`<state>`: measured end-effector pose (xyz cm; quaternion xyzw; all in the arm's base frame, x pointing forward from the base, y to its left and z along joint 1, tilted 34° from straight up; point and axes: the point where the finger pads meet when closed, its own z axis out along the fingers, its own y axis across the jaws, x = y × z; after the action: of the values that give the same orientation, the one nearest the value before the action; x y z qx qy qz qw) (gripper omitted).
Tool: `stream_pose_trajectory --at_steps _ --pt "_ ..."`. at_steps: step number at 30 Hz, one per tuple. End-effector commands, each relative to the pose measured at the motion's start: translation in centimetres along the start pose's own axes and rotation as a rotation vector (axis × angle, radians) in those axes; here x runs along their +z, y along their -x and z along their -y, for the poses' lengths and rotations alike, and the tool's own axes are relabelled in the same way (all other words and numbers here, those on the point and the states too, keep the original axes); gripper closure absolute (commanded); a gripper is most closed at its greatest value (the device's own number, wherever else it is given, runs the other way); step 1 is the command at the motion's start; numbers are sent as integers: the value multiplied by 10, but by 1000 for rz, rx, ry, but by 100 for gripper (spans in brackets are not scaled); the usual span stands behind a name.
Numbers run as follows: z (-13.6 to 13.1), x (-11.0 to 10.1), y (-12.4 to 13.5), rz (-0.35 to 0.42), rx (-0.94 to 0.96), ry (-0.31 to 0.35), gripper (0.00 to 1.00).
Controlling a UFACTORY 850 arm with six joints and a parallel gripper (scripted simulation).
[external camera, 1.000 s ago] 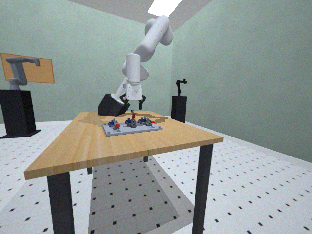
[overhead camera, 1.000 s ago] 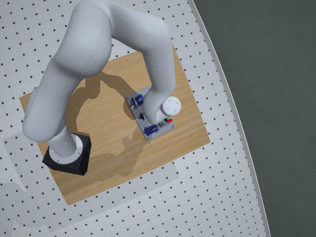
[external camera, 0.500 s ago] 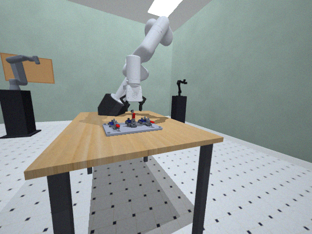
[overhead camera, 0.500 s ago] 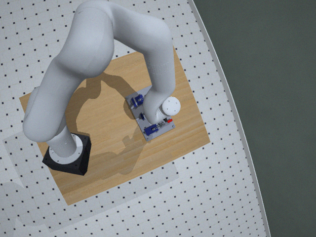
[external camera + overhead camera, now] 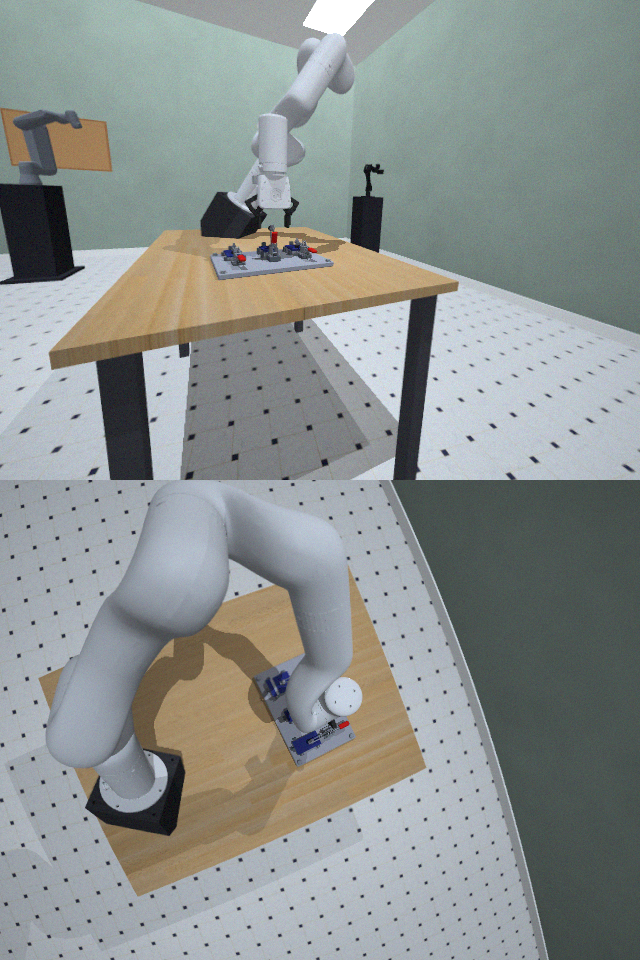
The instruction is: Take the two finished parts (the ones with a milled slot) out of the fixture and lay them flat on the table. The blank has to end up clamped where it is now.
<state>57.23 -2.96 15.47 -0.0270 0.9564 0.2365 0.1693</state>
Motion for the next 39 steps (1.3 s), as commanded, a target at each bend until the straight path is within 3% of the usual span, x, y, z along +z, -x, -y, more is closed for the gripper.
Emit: stream_pose_trajectory --at_steps 1,18,39 --pt "0 0 -13 2 0 0 0" --pt "0 0 -58 2 0 0 0" --pt "0 0 -69 2 0 0 0"
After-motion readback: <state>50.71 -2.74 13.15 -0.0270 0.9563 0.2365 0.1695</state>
